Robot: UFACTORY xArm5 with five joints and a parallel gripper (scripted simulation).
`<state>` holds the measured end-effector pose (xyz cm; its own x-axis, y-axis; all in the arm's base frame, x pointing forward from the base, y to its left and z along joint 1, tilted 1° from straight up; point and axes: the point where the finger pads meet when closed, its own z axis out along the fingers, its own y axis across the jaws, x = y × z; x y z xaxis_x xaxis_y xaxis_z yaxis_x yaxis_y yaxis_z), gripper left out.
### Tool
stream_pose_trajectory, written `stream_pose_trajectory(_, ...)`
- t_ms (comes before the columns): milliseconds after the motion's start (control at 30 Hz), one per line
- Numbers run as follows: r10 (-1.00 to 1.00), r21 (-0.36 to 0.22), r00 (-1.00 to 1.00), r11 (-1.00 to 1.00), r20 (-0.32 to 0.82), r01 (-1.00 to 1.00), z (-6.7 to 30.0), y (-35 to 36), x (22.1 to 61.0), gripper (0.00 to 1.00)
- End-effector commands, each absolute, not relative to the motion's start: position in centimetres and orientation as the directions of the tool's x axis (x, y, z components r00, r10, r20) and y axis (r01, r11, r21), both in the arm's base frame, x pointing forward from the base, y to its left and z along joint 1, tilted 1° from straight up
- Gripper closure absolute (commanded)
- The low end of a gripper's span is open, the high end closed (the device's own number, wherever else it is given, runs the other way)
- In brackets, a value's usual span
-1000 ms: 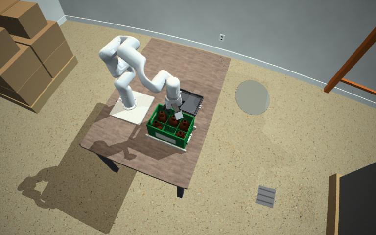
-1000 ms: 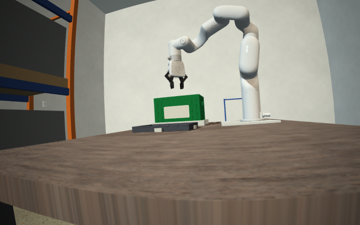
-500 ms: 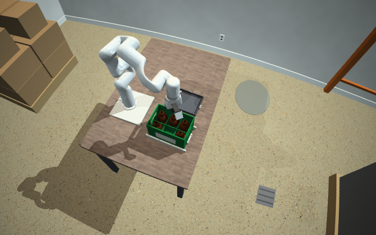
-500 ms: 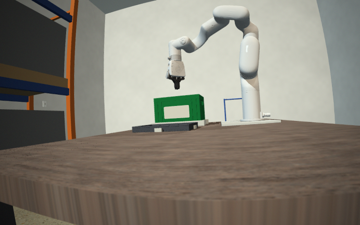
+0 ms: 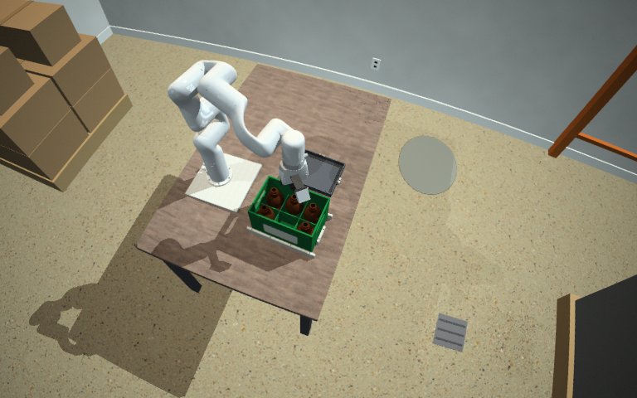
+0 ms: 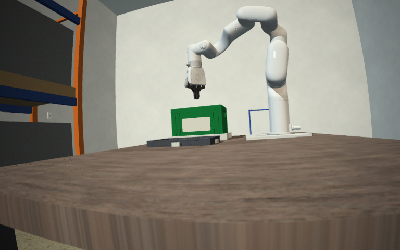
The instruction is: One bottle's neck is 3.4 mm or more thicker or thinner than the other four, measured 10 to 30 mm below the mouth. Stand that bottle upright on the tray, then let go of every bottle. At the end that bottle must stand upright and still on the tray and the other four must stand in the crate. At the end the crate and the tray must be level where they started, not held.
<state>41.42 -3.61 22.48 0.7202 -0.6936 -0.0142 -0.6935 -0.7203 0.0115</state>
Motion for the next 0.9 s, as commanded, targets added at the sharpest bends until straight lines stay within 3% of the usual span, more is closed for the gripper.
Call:
stream_pose_trajectory(0,-0.694,0.009,0.720,-0.720,-0.011,-0.694,22.6,-3.6,41.5,1.00)
stream_pose_trajectory(200,-0.694,0.009,0.720,-0.720,-0.011,-0.694,22.6,-3.7,41.6,1.00)
stream_pose_trajectory(633,-0.694,0.006,0.720,-0.720,-0.011,-0.694,22.7,-12.5,50.2,1.00)
stream_pose_trajectory(867,-0.694,0.006,0.720,-0.720,-0.011,-0.694,22.6,-13.1,50.6,1.00)
